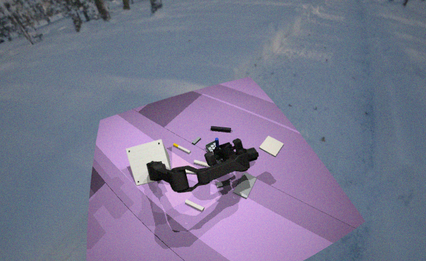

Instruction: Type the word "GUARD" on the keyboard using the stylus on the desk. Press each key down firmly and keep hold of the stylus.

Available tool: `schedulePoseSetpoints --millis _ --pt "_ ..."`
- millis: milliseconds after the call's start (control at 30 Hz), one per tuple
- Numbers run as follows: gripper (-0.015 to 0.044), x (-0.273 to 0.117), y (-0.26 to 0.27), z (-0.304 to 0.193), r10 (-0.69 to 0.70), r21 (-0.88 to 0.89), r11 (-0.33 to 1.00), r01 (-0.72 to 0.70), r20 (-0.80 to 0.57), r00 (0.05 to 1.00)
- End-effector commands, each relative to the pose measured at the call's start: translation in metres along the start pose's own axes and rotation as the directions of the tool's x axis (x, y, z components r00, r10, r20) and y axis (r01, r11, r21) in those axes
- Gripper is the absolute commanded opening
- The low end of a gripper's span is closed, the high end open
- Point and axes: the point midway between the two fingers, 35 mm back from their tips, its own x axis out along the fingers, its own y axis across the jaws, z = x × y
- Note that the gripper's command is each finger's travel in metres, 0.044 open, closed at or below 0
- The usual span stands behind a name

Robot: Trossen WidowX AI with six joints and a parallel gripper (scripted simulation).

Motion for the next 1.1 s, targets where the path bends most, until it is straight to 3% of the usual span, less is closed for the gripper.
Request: schedulePoseSetpoints --millis 0,1067 --pt "0.0081 0.0012 -0.0005 0.0009 -0.003 -0.005 1.0 0.003 0.003 1.0" --pt "0.0081 0.0003 0.0016 0.0054 -0.002 -0.005 1.0 0.002 0.003 1.0"
